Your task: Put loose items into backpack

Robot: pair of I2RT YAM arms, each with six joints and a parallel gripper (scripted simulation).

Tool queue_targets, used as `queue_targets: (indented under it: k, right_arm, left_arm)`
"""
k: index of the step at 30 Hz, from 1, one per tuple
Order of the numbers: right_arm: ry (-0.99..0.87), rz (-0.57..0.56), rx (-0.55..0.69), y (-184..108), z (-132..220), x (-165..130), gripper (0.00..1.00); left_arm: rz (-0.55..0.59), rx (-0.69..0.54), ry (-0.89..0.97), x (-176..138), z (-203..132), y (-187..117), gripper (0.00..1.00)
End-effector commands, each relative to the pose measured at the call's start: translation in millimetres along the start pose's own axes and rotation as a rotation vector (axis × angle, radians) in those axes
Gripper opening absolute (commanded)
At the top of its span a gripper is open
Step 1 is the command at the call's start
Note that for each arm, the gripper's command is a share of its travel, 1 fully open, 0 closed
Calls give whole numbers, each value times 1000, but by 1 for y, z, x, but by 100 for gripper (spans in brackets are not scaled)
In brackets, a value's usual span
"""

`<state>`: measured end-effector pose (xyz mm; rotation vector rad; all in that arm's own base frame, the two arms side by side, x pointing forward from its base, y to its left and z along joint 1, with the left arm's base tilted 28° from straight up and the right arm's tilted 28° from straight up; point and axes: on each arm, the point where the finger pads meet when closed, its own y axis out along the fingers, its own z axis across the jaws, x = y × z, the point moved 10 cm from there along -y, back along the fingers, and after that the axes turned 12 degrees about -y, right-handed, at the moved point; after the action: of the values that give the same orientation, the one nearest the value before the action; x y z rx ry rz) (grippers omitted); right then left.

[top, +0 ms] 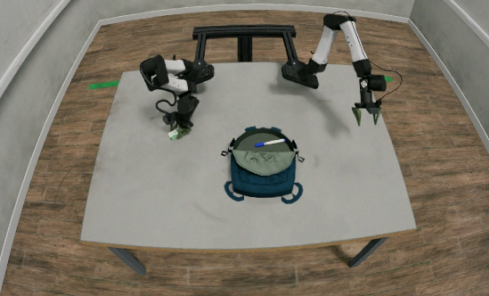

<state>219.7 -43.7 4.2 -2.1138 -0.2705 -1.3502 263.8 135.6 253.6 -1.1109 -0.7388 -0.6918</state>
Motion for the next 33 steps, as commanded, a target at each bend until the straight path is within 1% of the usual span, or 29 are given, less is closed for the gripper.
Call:
queue_targets:
  k: [1, 23, 24, 31, 32, 33]
  right_arm:
    - [-20, 4, 20, -2, -1, -3, 63]
    - [-7, -4, 14, -5, -3, -5, 63]
    - [-8, -3, 14, -6, -3, -6, 54]
    - [-12, -1, 11, -6, -5, -6, 54]
    - [-6, -4, 12, -5, -4, -4, 46]
    - [-6, -4, 12, -5, -4, -4, 46]
  left_arm:
    - [-12, 1, 2, 3, 0, -2, 90]
    - [-12, 1, 2, 3, 0, -2, 90]
    - [-12, 1, 2, 3, 0, -2, 90]
    - [-12, 1, 2, 3, 0, -2, 90]
    - [-12, 1, 2, 3, 0, -2, 90]
    - [-12, 1, 2, 3, 0, -2, 90]
